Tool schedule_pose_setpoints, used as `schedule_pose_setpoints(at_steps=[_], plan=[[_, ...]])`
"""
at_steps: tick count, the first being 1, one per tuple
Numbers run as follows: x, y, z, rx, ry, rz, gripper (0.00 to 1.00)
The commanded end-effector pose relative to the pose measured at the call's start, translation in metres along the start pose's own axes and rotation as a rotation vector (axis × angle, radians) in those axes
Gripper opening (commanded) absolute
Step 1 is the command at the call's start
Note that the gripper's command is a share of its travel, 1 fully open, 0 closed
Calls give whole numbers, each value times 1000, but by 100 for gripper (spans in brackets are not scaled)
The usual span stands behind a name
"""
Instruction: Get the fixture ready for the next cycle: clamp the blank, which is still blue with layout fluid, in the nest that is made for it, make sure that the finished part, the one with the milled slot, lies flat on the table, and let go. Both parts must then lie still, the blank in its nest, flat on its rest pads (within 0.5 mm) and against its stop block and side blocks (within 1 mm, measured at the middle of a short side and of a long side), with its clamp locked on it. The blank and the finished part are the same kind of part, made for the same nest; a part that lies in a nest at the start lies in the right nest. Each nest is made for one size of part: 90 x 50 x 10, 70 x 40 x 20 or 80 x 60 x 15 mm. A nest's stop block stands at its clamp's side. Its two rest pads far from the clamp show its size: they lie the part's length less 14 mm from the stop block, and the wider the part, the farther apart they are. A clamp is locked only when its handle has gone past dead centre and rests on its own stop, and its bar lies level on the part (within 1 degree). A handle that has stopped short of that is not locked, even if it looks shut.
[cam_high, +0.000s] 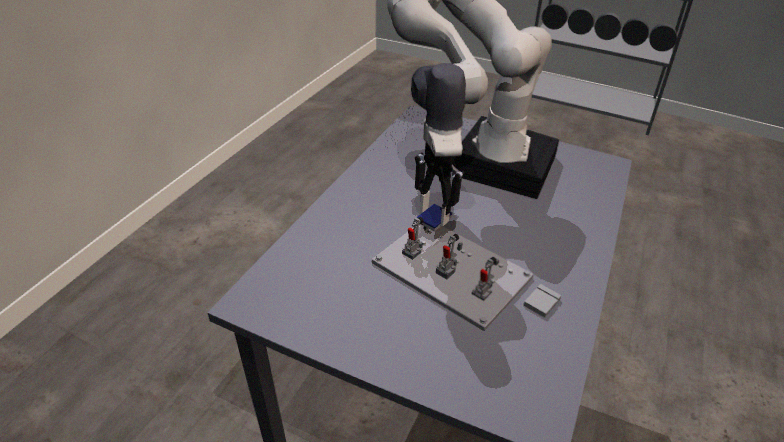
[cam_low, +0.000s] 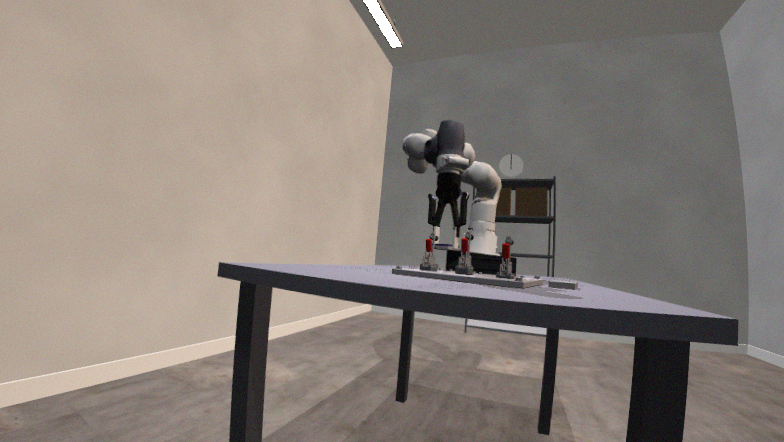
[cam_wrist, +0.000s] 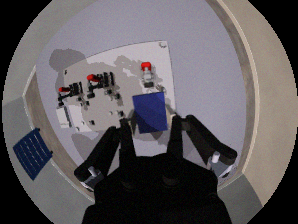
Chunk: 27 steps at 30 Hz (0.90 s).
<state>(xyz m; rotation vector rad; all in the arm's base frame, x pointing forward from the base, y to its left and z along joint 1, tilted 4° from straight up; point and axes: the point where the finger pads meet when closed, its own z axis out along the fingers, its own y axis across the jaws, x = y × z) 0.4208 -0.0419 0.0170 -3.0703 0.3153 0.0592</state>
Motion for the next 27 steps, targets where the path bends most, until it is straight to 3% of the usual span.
schedule_pose_setpoints(at_steps=[1,18,27], plan=[[2,0,-1,2,3,17,0],[2,0,0,2,3,24,0],[4,-1,13,2,3,24,0]])
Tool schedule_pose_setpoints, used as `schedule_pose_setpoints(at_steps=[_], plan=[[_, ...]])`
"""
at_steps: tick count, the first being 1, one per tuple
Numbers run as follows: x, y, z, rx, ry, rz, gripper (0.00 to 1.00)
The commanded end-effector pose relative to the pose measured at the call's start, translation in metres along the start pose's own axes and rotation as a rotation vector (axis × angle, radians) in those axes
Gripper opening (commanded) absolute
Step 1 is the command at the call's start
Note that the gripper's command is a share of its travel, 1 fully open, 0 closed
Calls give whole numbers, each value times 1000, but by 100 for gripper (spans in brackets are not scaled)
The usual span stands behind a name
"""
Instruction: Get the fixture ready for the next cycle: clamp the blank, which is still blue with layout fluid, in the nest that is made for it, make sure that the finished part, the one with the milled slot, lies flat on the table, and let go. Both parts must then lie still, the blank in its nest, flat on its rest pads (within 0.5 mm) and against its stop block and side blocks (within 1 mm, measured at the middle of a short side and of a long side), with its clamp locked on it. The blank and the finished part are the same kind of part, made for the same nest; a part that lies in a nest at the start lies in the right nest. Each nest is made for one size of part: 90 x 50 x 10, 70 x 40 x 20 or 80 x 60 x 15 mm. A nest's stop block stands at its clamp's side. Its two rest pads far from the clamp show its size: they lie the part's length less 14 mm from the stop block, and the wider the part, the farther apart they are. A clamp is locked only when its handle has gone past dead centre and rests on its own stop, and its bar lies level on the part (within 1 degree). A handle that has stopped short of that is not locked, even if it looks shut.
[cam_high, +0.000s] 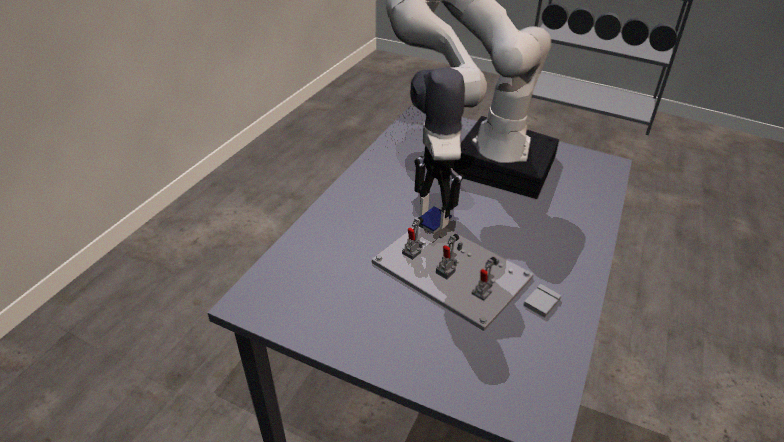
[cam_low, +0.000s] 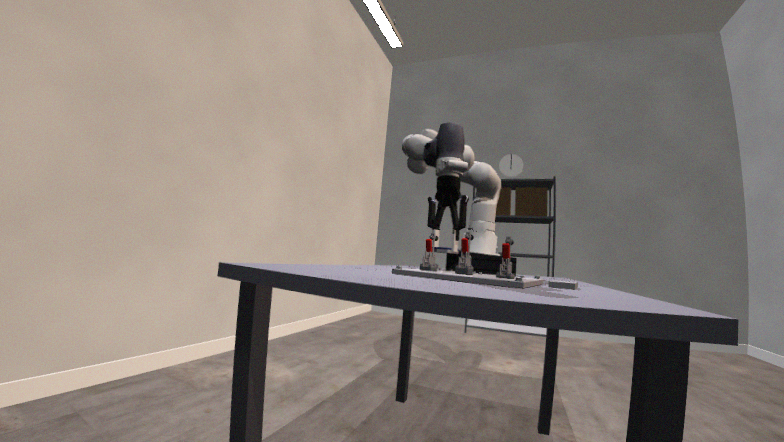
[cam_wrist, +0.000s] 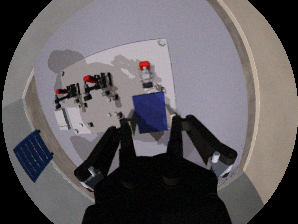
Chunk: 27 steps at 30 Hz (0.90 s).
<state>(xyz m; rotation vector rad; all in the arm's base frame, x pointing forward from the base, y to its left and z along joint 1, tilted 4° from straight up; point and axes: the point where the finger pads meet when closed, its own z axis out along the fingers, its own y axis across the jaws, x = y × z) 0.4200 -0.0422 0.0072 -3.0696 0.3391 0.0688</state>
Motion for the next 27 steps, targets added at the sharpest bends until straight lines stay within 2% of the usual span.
schedule_pose_setpoints(at_steps=[1,12,27], plan=[[4,-2,3,5,9,9,0],[6,-2,18,5,9,9,0],[6,-2,19,5,9,9,0]])
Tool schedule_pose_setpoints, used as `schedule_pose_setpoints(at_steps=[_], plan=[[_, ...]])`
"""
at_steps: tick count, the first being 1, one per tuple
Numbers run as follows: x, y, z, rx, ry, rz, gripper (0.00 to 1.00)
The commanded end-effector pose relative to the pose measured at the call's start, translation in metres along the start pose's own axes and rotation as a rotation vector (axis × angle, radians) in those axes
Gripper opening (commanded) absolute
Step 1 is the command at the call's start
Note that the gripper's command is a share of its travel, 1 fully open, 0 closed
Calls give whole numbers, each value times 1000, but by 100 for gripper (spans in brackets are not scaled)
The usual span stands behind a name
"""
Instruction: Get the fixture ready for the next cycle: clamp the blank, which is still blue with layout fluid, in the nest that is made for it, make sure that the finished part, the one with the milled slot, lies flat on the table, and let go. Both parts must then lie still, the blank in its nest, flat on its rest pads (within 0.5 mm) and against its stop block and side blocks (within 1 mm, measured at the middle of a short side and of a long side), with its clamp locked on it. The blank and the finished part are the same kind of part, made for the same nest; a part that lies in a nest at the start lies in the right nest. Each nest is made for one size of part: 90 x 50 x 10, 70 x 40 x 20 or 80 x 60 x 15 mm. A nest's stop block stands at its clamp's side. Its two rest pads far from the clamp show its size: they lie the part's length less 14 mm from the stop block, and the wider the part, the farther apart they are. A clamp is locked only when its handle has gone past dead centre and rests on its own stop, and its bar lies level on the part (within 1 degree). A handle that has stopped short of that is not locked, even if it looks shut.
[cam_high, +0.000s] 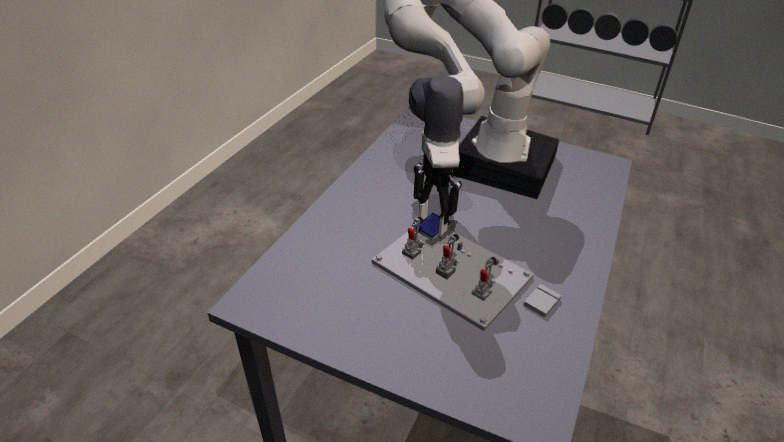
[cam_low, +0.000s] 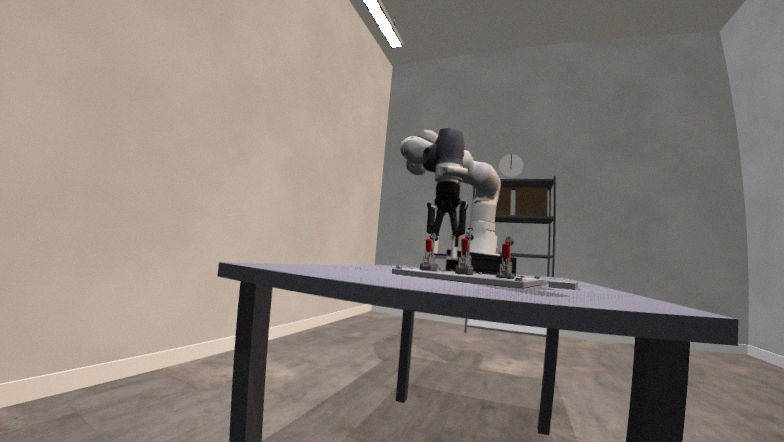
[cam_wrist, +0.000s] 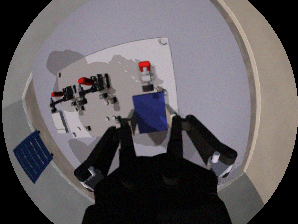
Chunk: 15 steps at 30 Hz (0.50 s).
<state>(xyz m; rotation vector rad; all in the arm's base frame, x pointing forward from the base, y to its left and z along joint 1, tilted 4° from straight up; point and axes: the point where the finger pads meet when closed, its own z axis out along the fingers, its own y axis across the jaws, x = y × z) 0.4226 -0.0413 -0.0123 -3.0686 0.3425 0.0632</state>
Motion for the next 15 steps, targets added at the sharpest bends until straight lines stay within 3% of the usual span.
schedule_pose_setpoints(at_steps=[1,15], plan=[[2,-1,-1,4,5,7,0],[2,-1,0,4,5,0,0]])
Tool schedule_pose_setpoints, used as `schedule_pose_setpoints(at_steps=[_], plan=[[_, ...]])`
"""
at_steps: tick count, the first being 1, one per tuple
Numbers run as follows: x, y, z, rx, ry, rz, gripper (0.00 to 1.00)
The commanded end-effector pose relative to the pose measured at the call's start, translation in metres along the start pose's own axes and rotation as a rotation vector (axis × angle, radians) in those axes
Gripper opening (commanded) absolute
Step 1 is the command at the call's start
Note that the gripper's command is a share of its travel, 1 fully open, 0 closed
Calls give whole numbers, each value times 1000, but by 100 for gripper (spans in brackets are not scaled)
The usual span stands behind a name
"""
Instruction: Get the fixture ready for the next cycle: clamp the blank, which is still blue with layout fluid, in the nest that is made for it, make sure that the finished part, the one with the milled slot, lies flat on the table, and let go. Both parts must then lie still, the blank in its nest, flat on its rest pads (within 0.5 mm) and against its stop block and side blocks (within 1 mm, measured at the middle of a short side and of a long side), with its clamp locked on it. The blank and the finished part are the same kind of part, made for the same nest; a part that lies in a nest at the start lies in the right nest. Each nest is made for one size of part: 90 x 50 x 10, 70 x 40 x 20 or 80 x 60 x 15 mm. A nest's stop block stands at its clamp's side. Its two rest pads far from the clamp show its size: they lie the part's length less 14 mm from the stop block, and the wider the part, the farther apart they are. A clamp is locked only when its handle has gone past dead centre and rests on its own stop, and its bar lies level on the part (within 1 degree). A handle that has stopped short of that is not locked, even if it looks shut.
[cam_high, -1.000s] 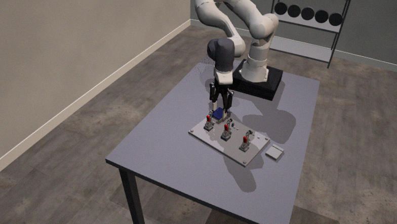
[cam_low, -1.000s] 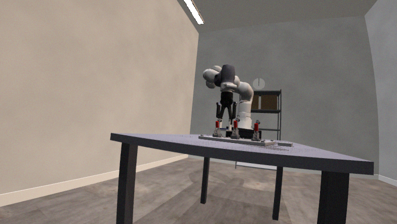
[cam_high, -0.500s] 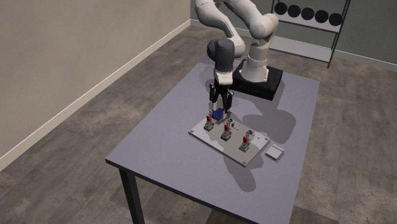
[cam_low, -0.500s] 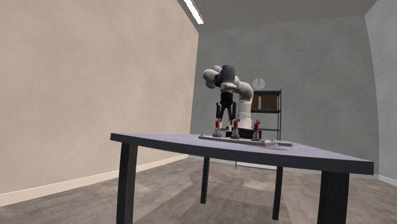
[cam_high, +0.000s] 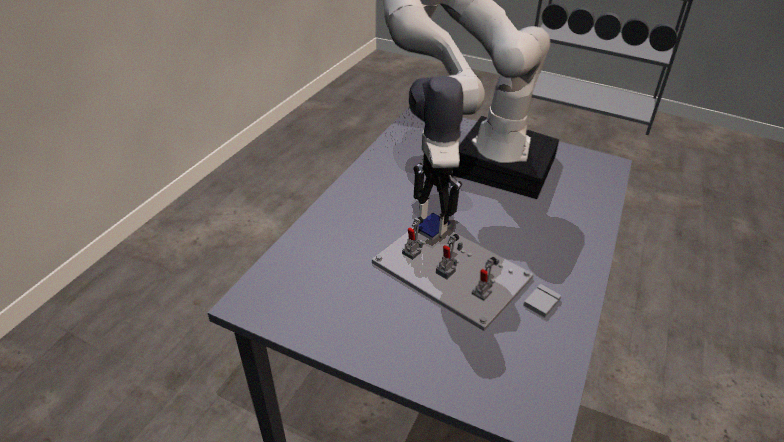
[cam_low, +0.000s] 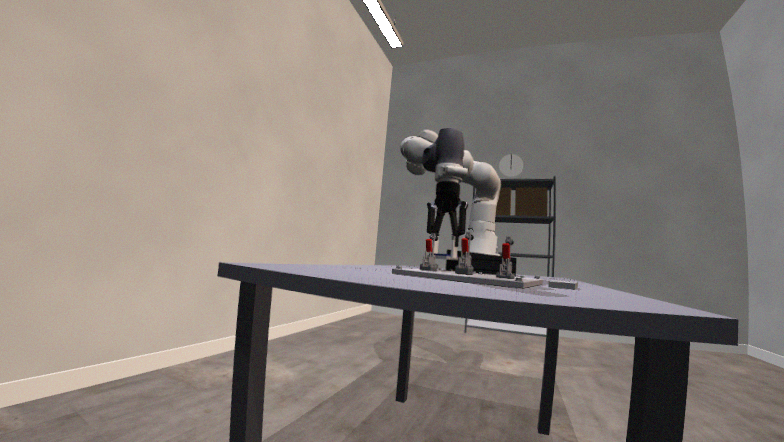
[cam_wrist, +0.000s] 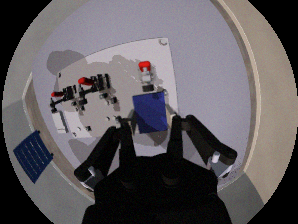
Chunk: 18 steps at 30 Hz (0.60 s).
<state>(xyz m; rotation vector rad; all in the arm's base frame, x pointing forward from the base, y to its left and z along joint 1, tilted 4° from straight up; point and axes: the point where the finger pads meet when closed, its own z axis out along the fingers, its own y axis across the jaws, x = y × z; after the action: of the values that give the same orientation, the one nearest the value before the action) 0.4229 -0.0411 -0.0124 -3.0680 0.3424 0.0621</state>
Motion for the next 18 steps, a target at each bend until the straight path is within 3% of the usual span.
schedule_pose_setpoints(at_steps=[1,18], plan=[[2,-1,0,3,5,0,0],[3,-1,14,3,5,0,0]])
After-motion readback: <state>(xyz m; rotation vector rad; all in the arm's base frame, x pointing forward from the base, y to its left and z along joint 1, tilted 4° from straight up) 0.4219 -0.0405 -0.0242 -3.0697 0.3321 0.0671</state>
